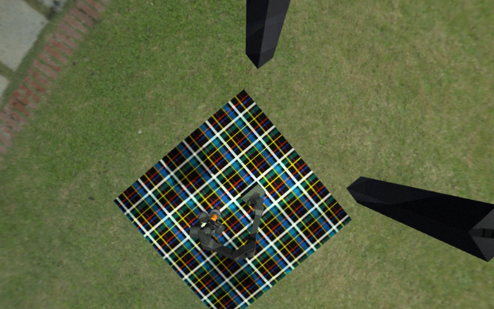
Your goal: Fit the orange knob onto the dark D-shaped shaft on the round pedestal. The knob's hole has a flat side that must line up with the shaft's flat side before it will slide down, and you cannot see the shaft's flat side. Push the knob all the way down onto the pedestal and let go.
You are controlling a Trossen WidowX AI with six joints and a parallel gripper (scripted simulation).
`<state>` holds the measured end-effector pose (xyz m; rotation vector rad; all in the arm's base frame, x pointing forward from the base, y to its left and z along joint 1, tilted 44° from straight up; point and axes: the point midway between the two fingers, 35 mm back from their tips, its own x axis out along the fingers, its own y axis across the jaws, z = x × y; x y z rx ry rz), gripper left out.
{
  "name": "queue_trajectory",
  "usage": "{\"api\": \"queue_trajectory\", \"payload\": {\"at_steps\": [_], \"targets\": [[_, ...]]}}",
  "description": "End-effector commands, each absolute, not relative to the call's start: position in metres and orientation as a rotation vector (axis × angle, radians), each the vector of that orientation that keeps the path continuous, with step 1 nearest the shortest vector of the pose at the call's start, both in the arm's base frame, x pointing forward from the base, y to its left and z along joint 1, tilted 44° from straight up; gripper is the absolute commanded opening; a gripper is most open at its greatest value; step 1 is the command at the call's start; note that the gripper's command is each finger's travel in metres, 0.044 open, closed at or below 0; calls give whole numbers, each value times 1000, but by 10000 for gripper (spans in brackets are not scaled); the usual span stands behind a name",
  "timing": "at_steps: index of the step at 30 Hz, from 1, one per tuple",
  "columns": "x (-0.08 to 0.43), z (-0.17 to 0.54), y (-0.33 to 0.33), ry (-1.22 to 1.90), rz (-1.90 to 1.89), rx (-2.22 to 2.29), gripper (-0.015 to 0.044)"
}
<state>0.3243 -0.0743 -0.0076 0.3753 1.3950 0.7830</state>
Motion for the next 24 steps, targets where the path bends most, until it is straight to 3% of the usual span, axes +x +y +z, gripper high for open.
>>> {"api": "queue_trajectory", "payload": {"at_steps": [1,24], "targets": [[325,-8,-74,1390,788,373,0],[328,-5,-76,1293,924,210,0]]}}
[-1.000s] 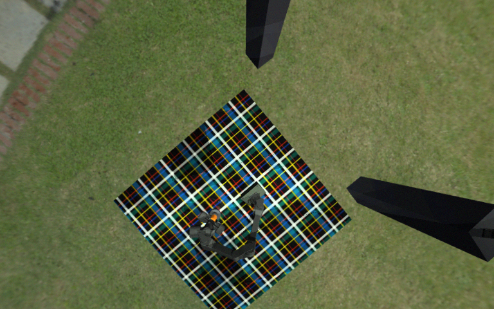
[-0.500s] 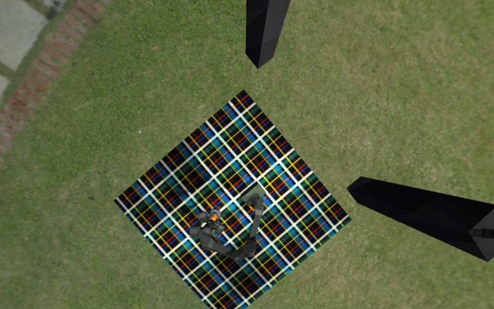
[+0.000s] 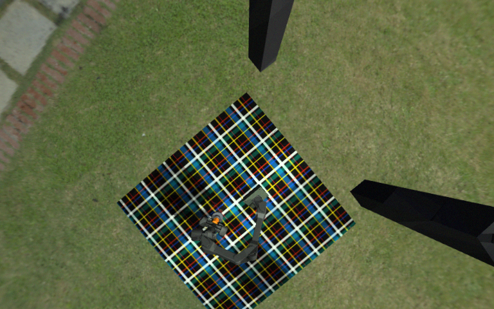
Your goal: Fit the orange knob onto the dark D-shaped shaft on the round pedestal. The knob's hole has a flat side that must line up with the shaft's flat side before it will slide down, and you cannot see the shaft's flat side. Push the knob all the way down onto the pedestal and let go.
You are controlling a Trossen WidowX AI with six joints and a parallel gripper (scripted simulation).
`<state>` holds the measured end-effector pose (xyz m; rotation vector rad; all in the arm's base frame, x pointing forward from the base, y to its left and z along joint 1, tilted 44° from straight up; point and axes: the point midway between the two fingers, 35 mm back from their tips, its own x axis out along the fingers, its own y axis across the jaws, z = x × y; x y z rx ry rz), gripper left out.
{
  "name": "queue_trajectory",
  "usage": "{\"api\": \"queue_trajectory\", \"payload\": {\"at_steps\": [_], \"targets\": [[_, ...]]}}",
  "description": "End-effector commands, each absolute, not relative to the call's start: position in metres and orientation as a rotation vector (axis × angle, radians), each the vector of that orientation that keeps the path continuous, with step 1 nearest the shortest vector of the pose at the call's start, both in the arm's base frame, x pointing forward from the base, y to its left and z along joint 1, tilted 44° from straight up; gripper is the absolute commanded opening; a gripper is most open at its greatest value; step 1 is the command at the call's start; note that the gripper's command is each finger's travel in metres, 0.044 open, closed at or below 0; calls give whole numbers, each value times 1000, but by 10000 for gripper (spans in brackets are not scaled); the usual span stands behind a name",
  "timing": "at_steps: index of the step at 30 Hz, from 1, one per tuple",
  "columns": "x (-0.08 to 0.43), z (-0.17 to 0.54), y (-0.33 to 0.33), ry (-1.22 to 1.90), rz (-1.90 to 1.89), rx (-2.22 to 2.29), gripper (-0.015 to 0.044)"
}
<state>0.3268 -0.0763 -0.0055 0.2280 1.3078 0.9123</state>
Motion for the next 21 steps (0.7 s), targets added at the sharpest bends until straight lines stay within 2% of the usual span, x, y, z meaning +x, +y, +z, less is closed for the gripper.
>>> {"api": "queue_trajectory", "payload": {"at_steps": [1,21], "targets": [[328,-6,-76,1293,924,210,0],[324,-8,-74,1293,924,210,0]]}}
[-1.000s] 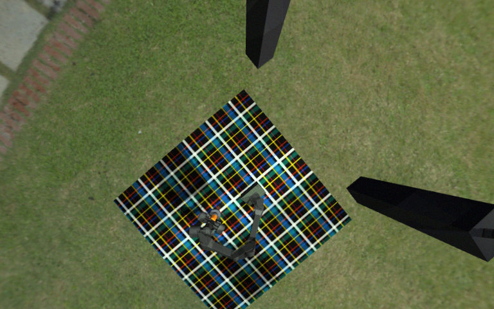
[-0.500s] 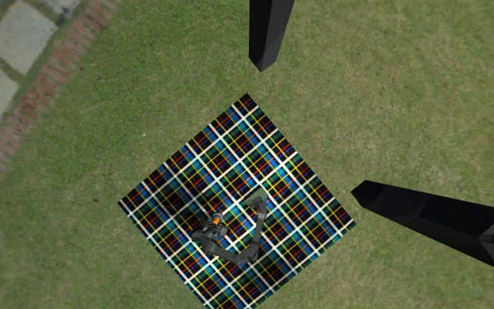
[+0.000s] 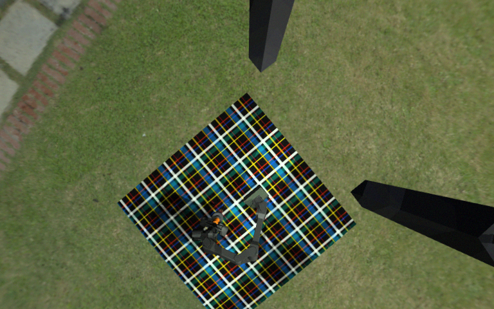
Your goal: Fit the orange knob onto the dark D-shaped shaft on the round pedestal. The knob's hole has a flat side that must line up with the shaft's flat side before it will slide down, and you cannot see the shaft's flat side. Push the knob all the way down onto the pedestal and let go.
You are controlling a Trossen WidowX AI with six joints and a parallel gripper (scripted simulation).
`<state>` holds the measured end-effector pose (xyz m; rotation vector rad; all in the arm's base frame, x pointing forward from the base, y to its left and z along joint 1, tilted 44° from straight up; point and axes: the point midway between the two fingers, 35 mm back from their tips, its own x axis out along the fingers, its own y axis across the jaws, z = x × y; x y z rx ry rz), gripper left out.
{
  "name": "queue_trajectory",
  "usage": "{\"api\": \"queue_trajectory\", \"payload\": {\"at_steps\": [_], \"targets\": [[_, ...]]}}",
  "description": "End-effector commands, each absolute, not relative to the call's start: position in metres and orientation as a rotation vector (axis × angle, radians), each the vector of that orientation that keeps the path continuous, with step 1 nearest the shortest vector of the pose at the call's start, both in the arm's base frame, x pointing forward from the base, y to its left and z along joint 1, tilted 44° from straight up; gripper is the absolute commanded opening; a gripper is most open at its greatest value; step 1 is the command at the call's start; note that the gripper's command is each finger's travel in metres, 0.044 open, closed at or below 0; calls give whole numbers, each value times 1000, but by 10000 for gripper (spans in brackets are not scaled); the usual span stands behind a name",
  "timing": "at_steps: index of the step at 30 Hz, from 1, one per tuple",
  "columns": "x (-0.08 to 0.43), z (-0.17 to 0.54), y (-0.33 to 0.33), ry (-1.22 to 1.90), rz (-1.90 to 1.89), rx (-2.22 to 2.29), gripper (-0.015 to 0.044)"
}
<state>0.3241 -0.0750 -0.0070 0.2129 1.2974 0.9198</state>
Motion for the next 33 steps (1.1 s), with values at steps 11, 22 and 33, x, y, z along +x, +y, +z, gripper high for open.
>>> {"api": "queue_trajectory", "payload": {"at_steps": [11,22,33], "targets": [[326,-7,-75,1293,924,210,0],[330,-3,-78,1208,1027,78,0],[329,-6,-75,1186,1051,46,0]]}}
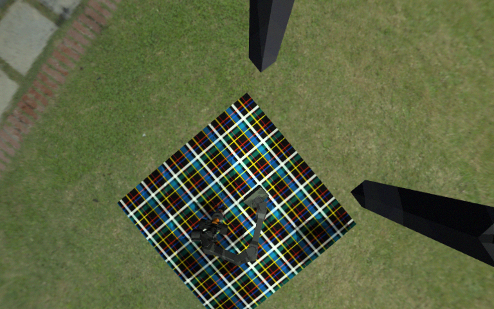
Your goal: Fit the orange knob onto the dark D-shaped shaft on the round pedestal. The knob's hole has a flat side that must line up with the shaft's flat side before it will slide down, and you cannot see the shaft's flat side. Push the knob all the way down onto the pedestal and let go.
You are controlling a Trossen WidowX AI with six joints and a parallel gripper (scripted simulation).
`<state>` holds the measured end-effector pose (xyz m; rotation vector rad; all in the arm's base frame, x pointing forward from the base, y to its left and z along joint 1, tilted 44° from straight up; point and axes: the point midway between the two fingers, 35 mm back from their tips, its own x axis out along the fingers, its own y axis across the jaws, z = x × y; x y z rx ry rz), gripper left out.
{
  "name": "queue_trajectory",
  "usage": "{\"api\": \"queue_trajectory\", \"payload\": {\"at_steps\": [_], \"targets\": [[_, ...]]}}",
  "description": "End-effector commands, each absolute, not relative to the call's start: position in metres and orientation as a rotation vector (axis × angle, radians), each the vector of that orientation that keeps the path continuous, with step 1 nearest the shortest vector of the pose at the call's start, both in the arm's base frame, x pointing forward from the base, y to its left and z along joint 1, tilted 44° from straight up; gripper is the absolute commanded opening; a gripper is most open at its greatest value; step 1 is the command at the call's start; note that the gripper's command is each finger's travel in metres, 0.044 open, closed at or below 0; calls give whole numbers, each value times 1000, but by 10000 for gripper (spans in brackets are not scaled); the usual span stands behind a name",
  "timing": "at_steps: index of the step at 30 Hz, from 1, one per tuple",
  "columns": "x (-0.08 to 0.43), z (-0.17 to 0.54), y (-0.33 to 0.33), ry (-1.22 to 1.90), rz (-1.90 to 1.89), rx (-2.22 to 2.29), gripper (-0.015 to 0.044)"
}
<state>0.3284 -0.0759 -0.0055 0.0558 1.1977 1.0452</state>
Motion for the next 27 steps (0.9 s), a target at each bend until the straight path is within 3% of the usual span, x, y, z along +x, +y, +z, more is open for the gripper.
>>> {"api": "queue_trajectory", "payload": {"at_steps": [1,27], "targets": [[329,-6,-75,1186,1051,46,0],[326,-8,-74,1186,1052,47,0]]}}
